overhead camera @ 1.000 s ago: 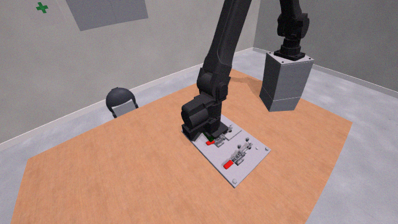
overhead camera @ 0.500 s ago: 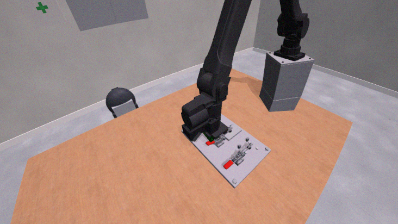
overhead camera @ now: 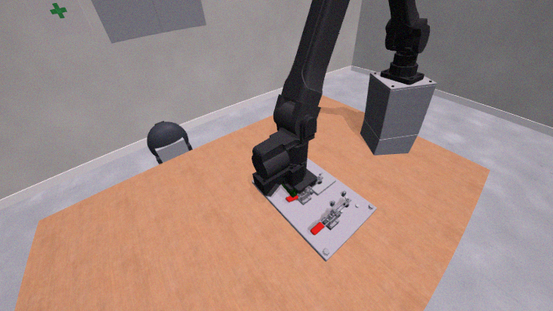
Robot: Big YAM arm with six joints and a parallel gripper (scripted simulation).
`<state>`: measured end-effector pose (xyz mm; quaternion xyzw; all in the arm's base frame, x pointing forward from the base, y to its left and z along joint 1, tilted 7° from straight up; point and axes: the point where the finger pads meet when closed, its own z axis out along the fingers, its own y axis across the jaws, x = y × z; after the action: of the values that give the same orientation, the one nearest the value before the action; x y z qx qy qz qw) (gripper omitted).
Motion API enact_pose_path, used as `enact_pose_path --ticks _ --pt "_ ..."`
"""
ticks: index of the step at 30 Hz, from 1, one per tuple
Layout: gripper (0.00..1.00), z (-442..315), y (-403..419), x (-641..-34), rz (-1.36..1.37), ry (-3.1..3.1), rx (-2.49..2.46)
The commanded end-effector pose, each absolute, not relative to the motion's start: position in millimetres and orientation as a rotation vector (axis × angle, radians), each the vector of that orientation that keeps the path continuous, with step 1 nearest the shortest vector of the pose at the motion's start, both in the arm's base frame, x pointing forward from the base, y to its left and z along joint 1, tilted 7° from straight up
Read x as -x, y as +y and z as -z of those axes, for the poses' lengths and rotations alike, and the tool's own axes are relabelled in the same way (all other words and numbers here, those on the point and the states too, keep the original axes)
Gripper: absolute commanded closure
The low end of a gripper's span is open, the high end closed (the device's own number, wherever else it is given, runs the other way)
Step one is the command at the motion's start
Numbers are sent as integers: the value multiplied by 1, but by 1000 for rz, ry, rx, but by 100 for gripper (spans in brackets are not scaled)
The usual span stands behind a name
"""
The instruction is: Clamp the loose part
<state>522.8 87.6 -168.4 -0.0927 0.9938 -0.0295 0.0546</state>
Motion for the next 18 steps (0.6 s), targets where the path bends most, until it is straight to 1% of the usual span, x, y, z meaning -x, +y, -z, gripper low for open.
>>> enact_pose_path --ticks 1,18 --pt "100 175 89 -535 88 3003 277" --pt "100 177 87 -531 90 3014 278"
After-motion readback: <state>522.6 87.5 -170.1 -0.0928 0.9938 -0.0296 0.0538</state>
